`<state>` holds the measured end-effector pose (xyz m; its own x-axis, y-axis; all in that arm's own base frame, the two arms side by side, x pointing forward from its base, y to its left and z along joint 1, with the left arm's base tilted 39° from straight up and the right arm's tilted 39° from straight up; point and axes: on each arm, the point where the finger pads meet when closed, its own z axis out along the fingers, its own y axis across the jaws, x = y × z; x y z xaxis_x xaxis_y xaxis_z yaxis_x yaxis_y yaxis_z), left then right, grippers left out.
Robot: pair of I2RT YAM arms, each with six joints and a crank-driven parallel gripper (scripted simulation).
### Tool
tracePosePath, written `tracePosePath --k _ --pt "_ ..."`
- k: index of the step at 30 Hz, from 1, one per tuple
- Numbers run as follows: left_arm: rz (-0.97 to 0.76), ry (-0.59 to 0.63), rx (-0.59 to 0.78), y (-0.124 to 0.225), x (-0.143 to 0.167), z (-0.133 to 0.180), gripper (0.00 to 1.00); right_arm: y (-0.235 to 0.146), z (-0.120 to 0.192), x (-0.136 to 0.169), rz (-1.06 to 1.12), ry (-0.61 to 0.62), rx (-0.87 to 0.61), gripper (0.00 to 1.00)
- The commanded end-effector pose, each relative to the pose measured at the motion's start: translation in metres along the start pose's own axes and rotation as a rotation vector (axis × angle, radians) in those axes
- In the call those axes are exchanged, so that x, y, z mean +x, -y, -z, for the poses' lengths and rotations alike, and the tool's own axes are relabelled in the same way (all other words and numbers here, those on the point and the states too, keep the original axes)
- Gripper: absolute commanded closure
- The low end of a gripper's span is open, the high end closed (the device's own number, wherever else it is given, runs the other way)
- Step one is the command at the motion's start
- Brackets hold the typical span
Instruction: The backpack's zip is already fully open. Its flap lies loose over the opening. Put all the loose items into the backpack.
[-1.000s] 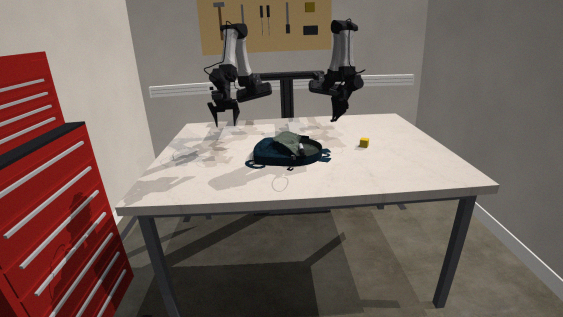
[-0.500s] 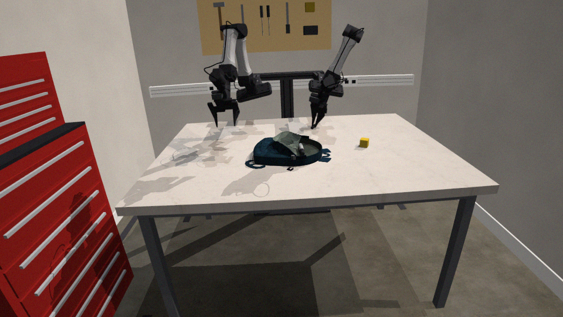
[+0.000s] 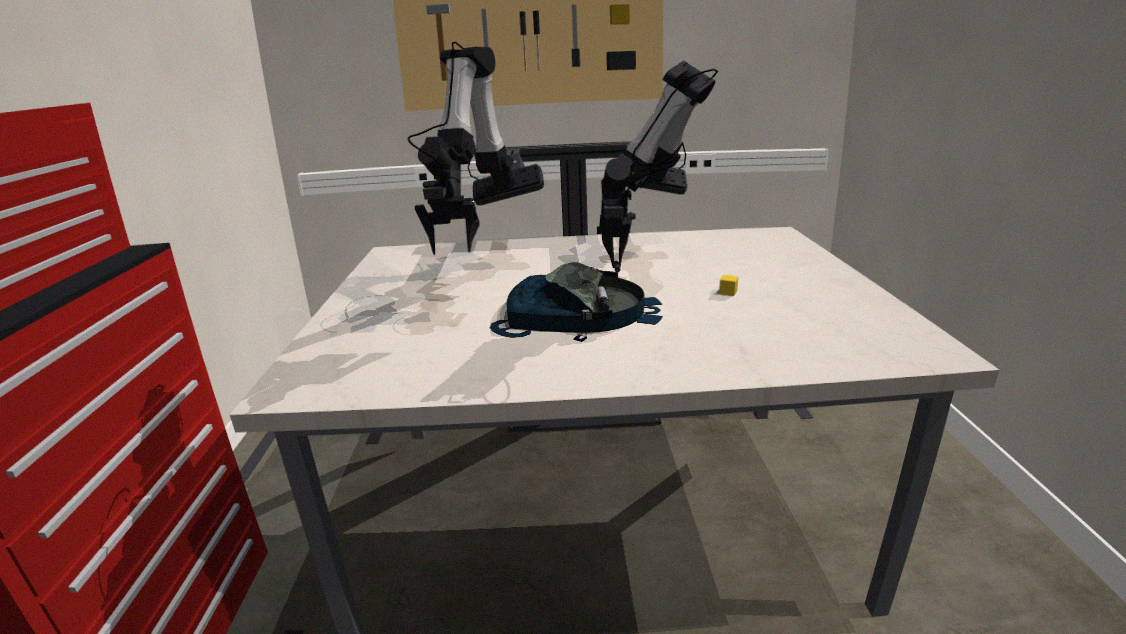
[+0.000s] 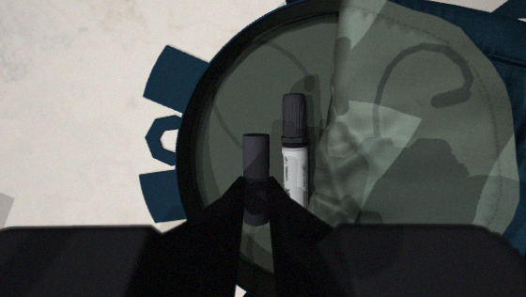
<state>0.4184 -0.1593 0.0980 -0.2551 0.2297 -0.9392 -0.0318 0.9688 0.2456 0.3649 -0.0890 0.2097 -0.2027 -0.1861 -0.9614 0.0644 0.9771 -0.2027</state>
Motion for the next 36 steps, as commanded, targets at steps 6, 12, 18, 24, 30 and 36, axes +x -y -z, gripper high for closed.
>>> tracePosePath --k 6,12,18,24,30,36 --pt "0.029 0.025 -0.062 -0.01 0.0 -0.021 0.93 0.0 0.001 -0.007 0.005 0.019 0.0 0.1" --pt "0.028 0.025 -0.056 -0.009 0.007 -0.029 0.93 0.0 0.001 -0.007 0.005 0.019 0.0 0.1" --pt "0.026 0.025 -0.056 -0.01 0.018 -0.042 0.93 0.0 0.001 -0.007 0.005 0.019 0.0 0.1" --pt "0.05 0.061 -0.046 -0.003 -0.001 -0.035 0.93 0.0 0.001 -0.007 0.005 0.019 0.0 0.1" --pt "0.052 0.056 -0.051 0.001 -0.003 -0.031 0.93 0.0 0.001 -0.007 0.005 0.019 0.0 0.1" --pt "0.058 0.063 -0.051 0.003 -0.003 -0.031 0.93 0.0 0.001 -0.007 0.005 0.019 0.0 0.1"
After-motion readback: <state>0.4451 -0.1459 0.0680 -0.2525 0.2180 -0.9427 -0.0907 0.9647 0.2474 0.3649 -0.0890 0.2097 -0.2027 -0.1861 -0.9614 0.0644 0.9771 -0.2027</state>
